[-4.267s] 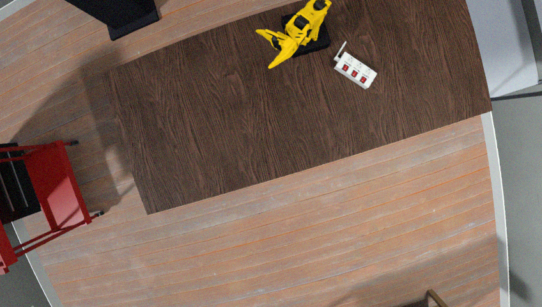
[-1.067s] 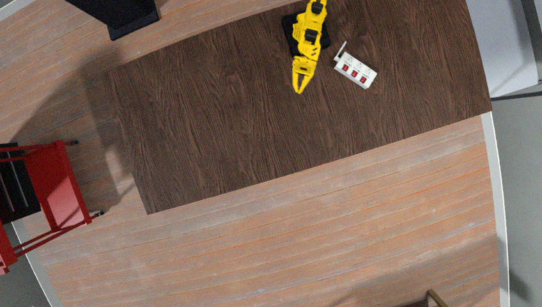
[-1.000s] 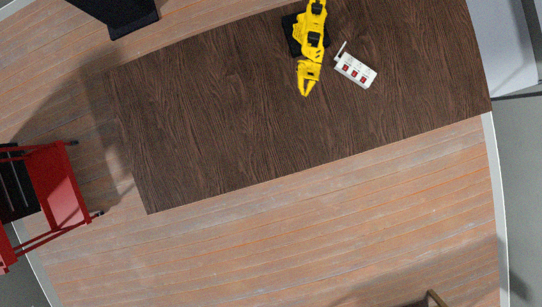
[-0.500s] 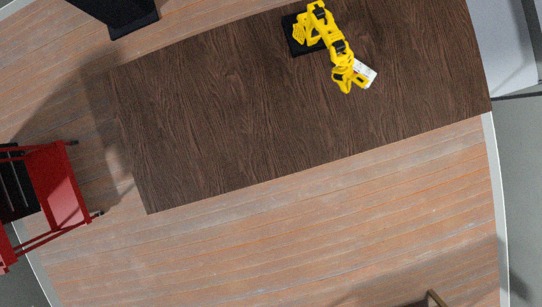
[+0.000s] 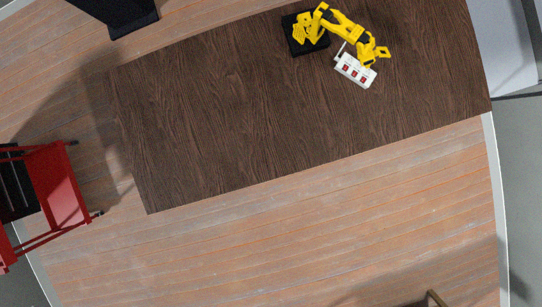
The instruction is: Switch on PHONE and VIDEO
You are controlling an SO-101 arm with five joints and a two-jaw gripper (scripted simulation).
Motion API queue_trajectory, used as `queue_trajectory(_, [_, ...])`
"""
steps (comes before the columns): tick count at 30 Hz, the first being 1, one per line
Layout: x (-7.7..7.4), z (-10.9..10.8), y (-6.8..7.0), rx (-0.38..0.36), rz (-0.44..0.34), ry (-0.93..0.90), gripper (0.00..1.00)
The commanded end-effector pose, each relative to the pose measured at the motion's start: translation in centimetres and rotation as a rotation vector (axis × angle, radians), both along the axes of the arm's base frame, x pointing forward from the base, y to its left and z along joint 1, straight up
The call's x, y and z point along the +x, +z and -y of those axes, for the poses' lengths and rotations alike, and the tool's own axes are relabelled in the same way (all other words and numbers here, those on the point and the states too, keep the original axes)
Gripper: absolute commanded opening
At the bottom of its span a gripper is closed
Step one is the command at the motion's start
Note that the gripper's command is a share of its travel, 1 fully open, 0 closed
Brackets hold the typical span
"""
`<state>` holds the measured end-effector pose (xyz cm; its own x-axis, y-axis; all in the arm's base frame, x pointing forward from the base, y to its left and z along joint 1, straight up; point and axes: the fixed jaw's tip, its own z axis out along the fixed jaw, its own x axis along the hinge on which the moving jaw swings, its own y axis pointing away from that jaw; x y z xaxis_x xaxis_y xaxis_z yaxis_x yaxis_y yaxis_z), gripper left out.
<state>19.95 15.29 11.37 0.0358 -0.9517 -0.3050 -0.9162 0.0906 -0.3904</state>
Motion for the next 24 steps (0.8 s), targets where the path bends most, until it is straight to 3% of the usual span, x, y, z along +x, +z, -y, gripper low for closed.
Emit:
queue_trajectory(1, [-2.4, -2.0, -1.0, -0.141, -0.072, 0.227, 0.0])
queue_trajectory(4, [-3.9, -2.7, -1.5, -0.227, -0.112, 0.403, 0.0])
queue_trajectory(6, [-3.9, -2.7, -1.5, -0.227, -0.112, 0.403, 0.0])
queue_trajectory(7, [-4.3, -2.9, -1.7, -0.297, -0.149, 0.525, 0.0])
queue_trajectory(10, [-5.3, -3.3, -2.0, -0.332, -0.164, 0.607, 0.0])
queue_trajectory(16, [-6.3, -3.6, -2.2, -0.365, -0.178, 0.686, 0.0])
queue_trajectory(24, [-6.4, -3.6, -2.3, -0.369, -0.179, 0.695, 0.0])
